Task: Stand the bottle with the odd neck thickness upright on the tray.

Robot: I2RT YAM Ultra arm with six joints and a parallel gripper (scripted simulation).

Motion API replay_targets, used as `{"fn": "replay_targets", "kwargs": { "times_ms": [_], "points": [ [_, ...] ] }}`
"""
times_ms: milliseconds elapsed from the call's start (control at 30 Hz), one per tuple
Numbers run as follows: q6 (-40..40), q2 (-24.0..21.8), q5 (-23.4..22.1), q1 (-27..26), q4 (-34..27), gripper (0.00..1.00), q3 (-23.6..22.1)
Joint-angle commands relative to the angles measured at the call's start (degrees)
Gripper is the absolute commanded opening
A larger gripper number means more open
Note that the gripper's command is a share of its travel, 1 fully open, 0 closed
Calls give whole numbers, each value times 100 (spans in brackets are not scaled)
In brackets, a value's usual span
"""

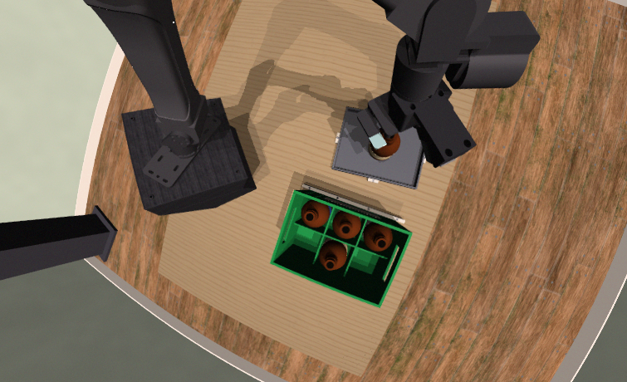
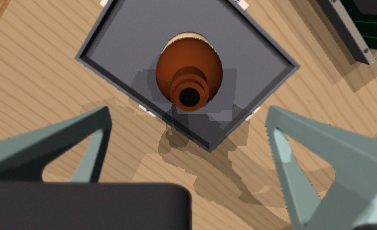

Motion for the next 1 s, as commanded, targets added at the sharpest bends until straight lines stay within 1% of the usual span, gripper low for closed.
{"fn": "replay_targets", "kwargs": {
  "times_ms": [0, 233, 867, 900, 967],
  "points": [
    [-77, -258, -13, -126, -222, 100, 213],
    [-102, -287, -23, -158, -323, 100, 278],
    [-107, -293, -20, -164, -341, 100, 289],
    [-99, -293, -19, -164, -341, 0, 289],
    [-99, -293, -19, -164, -341, 0, 289]
  ]
}}
